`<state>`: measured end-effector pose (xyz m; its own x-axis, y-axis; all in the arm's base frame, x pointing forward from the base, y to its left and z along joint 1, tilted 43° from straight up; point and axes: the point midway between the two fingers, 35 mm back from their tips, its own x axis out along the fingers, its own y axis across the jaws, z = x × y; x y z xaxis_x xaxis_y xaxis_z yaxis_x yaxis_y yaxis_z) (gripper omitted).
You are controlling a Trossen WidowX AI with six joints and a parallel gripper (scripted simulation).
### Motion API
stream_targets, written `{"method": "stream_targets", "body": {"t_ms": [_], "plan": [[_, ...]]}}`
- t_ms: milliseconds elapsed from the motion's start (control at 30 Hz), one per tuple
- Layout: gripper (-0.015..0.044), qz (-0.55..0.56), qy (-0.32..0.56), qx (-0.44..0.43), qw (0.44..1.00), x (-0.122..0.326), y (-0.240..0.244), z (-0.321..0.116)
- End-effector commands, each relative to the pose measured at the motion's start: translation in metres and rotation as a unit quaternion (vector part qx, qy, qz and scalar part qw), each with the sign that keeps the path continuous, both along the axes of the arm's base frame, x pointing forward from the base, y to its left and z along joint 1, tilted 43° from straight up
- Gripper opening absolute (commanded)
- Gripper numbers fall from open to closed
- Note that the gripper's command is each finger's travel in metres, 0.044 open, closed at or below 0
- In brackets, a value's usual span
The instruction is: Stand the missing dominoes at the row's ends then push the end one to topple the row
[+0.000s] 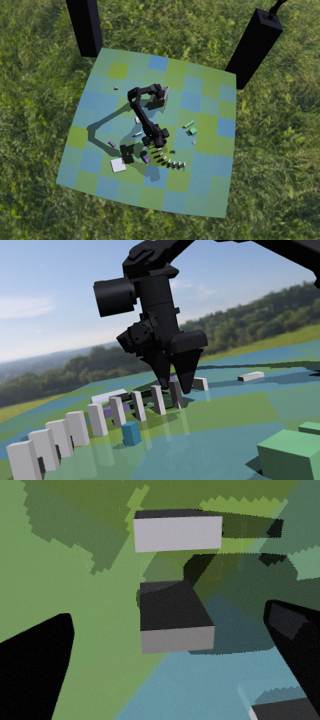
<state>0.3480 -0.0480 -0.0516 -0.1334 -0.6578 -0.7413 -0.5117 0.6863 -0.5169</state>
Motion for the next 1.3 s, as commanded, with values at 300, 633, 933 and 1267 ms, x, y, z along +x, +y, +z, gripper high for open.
{"method": "stream_targets", "body": {"t_ms": [300,633,933,1267], "plan": [[0.044,0.0,0.0,0.003,1.0,0.018,0.087,0.096],[0.044,-0.016,-0.014,0.004,1.0,-0.009,0.039,0.121],[0.044,-0.05,-0.043,-0.007,0.998,-0.093,-0.039,0.146],[0.044,-0.065,-0.052,-0.015,0.996,-0.13,-0.063,0.14]]}}
